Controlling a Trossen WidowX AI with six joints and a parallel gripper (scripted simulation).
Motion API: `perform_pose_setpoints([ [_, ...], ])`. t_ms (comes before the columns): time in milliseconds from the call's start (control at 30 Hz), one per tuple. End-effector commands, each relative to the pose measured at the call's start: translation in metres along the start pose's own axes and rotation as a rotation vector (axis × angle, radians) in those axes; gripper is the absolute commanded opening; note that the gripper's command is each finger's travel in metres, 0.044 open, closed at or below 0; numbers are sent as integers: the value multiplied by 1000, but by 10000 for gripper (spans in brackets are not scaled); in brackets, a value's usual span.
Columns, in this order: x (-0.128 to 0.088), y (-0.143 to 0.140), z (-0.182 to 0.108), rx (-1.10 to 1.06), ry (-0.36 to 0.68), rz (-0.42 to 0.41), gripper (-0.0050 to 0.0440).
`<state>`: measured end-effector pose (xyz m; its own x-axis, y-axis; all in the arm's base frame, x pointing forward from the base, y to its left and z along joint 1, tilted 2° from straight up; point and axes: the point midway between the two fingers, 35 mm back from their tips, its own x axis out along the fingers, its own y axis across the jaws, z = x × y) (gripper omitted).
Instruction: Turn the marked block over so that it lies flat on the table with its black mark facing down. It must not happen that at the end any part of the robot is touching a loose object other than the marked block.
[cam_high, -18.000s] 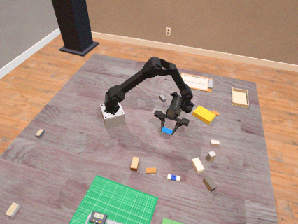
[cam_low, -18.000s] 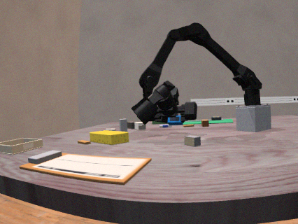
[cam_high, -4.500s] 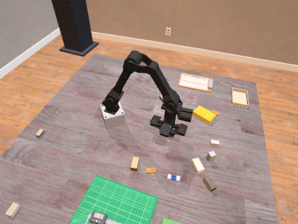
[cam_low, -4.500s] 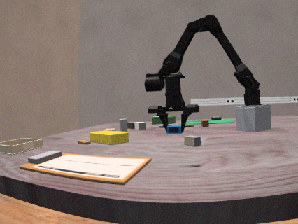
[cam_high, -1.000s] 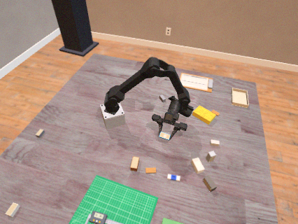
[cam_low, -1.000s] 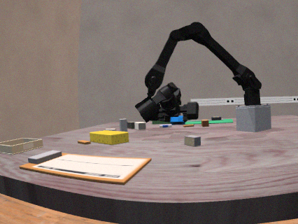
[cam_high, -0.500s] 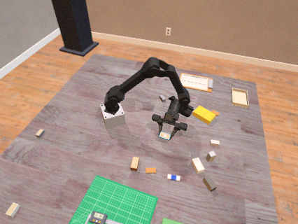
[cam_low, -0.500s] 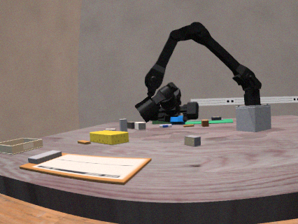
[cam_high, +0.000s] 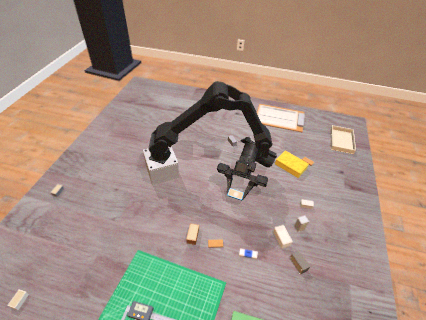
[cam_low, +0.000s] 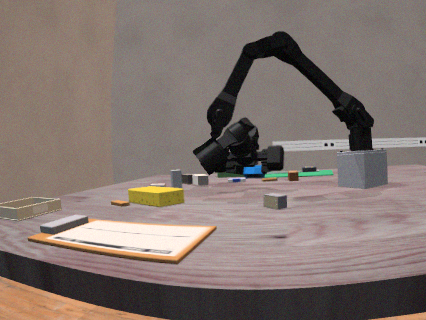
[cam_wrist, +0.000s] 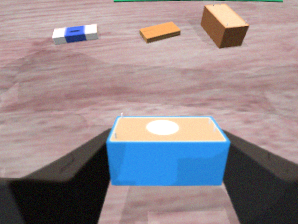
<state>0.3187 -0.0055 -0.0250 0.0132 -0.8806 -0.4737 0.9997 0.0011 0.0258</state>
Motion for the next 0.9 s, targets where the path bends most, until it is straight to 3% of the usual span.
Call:
perform_pose_setpoints([
  [0, -9, 9, 9, 42, 11, 28, -50],
  [867, 0, 6, -3, 26, 3, -4, -50],
])
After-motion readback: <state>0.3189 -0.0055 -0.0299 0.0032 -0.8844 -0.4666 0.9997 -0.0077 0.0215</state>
